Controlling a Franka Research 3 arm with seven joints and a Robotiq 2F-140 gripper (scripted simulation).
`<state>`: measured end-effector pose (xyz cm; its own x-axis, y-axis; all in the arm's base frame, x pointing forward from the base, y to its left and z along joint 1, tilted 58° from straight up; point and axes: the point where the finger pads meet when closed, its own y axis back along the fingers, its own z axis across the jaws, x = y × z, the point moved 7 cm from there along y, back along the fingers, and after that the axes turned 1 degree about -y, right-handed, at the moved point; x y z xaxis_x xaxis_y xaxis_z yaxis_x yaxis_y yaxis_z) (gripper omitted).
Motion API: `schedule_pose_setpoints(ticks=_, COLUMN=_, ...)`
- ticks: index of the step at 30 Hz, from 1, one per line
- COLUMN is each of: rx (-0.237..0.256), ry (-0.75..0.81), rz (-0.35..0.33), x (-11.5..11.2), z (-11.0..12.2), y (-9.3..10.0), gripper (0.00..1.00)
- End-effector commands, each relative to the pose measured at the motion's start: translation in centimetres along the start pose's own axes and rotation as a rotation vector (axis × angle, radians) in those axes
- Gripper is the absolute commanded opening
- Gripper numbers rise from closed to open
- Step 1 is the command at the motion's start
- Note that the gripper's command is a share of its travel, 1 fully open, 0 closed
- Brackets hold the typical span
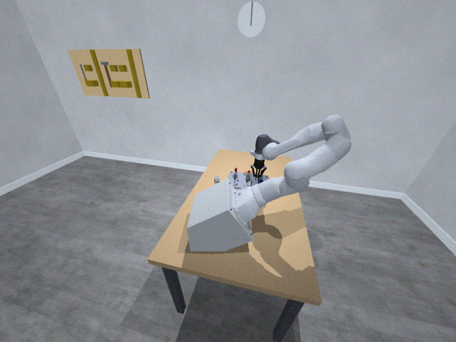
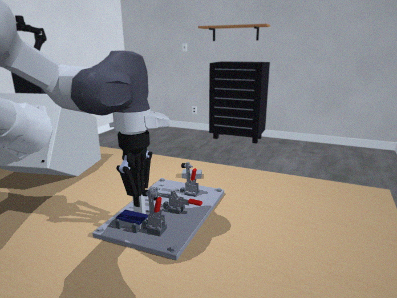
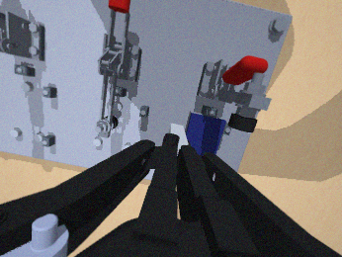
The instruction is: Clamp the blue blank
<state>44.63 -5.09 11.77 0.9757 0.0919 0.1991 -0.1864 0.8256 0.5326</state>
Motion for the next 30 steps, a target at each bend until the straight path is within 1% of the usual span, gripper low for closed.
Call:
schedule_pose_setpoints(ticks=1, rx=-0.005, ry=0.007, rz=0.000, x=-0.02, z=0.42, y=-0.07, gripper=0.00)
schedule_pose_setpoints(ticks=30, rx=-0.005, ry=0.007, rz=0.000, x=-0.02, z=0.81, y=-0.06, gripper=0.00)
